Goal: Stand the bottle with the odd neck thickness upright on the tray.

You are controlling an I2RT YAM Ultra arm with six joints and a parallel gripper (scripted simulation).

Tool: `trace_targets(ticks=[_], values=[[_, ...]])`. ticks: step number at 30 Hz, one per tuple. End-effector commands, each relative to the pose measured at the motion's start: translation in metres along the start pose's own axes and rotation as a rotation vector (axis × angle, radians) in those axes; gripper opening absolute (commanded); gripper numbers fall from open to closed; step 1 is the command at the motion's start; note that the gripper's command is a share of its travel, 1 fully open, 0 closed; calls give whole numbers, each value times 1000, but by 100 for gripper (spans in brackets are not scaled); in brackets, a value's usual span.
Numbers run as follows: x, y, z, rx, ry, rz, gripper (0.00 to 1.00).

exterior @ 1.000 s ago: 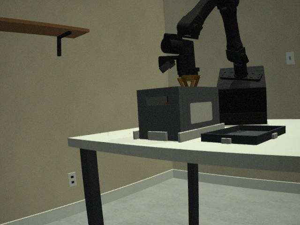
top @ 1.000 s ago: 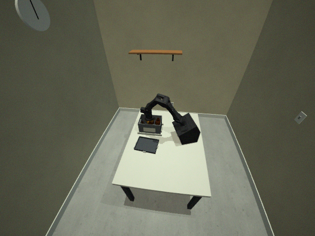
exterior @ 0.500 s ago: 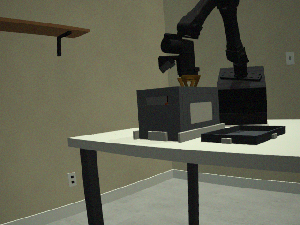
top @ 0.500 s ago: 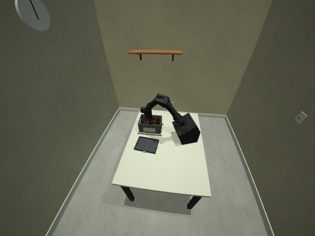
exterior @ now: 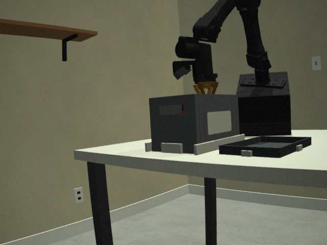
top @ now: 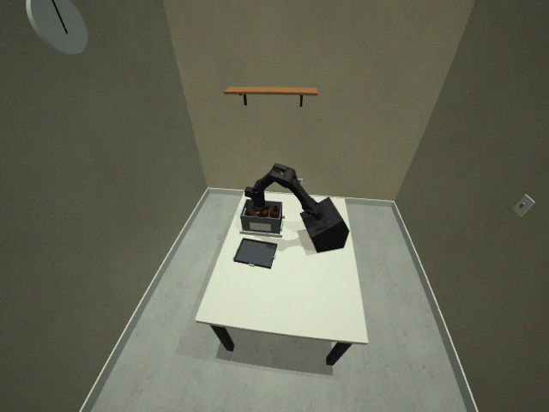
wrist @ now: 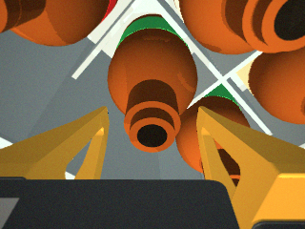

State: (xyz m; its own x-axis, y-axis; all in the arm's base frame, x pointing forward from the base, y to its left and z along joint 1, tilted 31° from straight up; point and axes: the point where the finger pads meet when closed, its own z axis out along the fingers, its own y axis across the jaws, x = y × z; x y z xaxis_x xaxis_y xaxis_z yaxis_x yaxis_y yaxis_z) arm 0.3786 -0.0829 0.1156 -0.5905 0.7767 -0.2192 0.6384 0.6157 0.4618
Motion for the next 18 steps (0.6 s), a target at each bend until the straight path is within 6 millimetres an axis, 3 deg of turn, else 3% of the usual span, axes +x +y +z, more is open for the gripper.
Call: trace_targets(ticks=[1, 18], values=[[-7, 4, -6, -8, -33, -5, 61], [-10, 6, -32, -17, -40, -7, 61]])
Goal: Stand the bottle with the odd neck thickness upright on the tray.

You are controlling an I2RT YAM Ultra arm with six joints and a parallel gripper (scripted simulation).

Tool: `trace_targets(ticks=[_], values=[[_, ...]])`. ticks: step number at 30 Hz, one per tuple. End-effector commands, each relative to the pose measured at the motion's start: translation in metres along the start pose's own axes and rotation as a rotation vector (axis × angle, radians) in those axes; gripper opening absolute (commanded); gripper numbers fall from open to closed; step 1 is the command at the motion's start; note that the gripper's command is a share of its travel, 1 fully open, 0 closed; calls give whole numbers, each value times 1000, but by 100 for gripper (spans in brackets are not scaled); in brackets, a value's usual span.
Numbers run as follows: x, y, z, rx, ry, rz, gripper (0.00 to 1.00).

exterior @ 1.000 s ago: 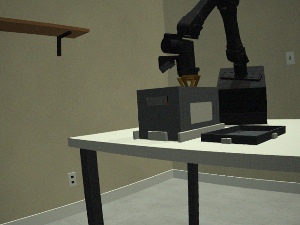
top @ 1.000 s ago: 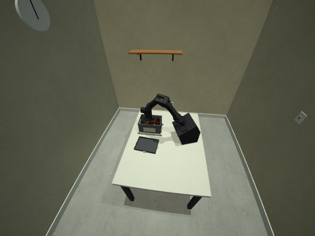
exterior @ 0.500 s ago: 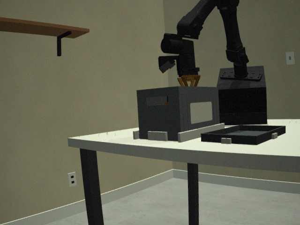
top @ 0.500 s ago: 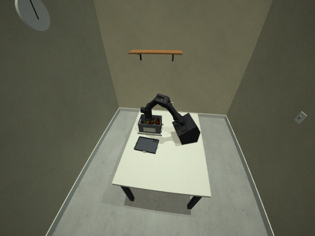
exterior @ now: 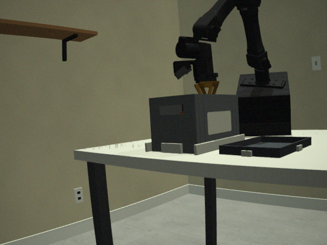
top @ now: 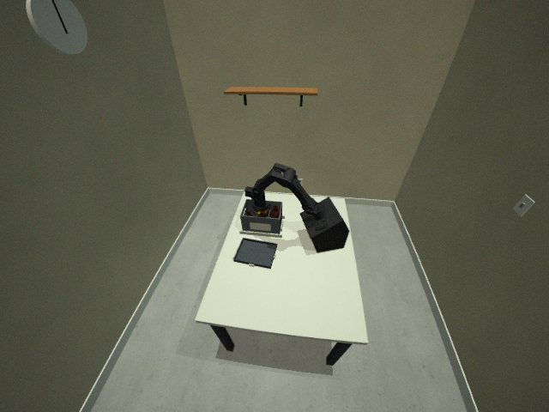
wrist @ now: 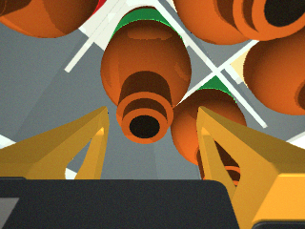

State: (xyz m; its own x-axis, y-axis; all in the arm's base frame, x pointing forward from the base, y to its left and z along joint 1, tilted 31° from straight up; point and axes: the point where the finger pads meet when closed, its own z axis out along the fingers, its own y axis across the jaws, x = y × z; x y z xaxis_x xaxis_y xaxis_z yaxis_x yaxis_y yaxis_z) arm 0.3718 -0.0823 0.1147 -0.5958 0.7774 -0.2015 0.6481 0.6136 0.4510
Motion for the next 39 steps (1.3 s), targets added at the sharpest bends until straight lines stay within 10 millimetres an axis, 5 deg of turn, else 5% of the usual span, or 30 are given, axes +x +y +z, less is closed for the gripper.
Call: trace_targets(ticks=[1, 22, 39], values=[[-13, 10, -33, -32, -57, -13, 61], [-10, 8, -89, -31, -58, -14, 61], [-10, 8, -95, -28, -59, -14, 61]])
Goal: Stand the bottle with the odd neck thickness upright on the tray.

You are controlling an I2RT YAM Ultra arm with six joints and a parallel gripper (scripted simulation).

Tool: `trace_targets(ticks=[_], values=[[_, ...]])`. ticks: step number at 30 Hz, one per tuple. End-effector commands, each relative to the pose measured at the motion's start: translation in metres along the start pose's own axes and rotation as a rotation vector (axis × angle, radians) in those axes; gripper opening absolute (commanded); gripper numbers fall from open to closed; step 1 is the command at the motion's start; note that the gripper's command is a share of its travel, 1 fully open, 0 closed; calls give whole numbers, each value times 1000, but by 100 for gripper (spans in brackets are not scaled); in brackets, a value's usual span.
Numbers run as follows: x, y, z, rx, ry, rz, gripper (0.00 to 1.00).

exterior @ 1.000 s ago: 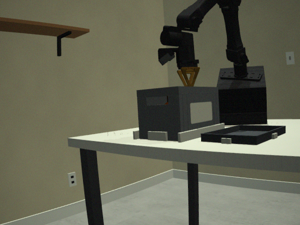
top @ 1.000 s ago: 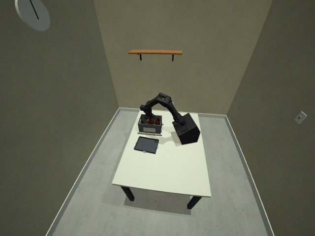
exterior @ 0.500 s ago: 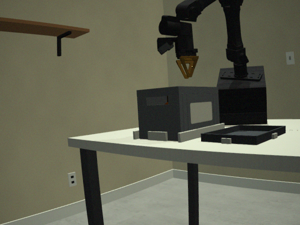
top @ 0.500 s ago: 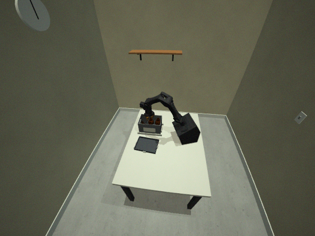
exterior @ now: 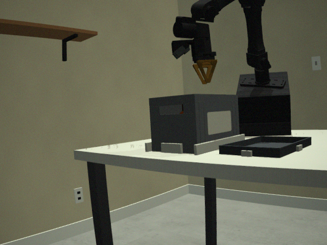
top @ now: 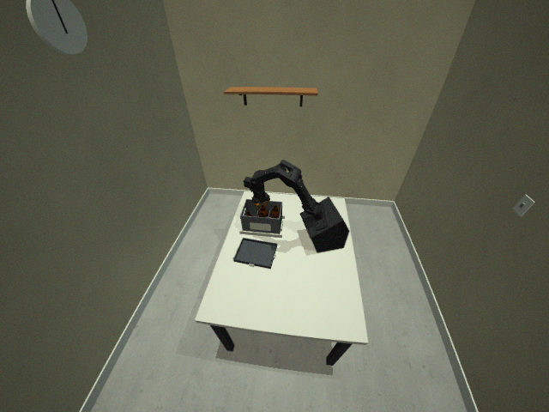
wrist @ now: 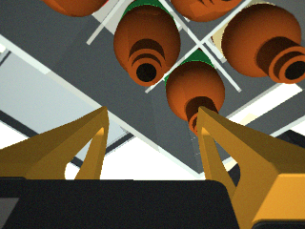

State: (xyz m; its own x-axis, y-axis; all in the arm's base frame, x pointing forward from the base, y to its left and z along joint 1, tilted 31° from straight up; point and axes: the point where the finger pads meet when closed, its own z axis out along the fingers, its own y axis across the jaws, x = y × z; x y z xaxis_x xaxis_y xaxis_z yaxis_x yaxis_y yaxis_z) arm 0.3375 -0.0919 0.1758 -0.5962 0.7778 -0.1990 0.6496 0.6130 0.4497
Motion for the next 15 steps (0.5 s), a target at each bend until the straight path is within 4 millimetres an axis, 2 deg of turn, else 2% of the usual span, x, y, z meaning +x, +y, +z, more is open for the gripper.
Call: trace_targets(ticks=[1, 6, 7, 15], values=[[-10, 8, -24, -30, -61, -15, 61], [-10, 8, -24, -30, -61, -15, 61], [-11, 9, -24, -32, -67, -13, 0], [-11, 9, -24, -32, -67, -13, 0]])
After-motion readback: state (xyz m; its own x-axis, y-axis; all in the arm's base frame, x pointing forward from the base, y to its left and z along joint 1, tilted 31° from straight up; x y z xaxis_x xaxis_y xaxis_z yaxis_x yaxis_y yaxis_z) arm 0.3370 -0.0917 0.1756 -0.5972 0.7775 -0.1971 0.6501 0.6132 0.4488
